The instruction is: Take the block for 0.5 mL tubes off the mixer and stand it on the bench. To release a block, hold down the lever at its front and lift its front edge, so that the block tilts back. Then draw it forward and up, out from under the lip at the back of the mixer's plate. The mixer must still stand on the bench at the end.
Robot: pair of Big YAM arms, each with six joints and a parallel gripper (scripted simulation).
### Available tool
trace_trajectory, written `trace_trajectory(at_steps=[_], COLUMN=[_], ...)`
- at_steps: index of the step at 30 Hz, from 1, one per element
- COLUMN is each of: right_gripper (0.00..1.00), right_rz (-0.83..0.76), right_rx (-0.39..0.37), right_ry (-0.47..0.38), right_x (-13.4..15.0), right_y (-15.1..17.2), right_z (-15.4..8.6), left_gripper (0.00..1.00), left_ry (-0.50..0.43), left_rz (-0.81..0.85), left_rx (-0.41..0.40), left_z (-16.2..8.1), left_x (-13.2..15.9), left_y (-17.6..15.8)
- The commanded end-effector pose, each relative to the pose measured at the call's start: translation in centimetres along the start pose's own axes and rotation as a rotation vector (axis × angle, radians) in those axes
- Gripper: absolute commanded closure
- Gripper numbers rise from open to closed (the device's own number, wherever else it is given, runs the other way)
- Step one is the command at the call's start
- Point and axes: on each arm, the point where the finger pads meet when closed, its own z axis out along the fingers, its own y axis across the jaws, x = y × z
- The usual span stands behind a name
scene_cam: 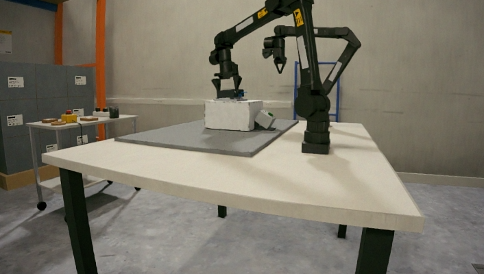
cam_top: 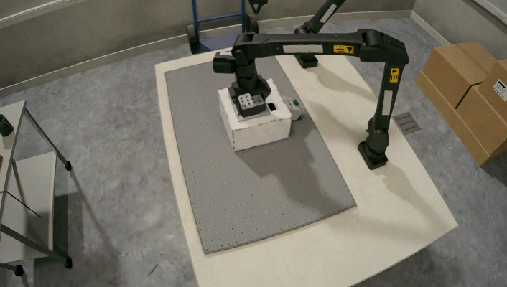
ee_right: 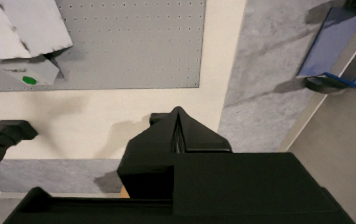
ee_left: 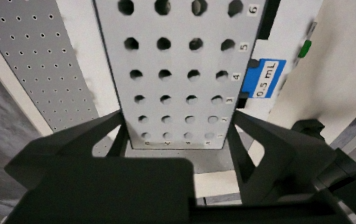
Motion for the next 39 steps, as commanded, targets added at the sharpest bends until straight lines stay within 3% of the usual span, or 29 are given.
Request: trace_trajectory(at_steps=[1,23,29,39], right_gripper=[1.00,1.00,1.00,1.00], right_rz=[0.013,0.013,0.014,0.014], right_rx=[0.007,0.007,0.007,0.008], right_ry=[-0.046,-0.049,-0.050,-0.052], right_x=[-0.4,-0.5,-0.5,-0.6], right_y=[-0.1,-0.1,-0.1,-0.1], right_z=[-1.3,-1.4,-1.4,-1.4], left_gripper=[1.00,1.00,1.00,1.00], left_ry=[-0.072,-0.088,-0.078,-0.072], left_rz=[-0.008,-0.008,-0.008,-0.009], left_rx=[-0.114,-0.141,-0.123,-0.112], left_z=[-6.6,-6.6,-7.9,-7.4], left_x=[-0.8,-1.2,-0.7,-0.7], left_y=[1.5,2.3,1.4,1.4])
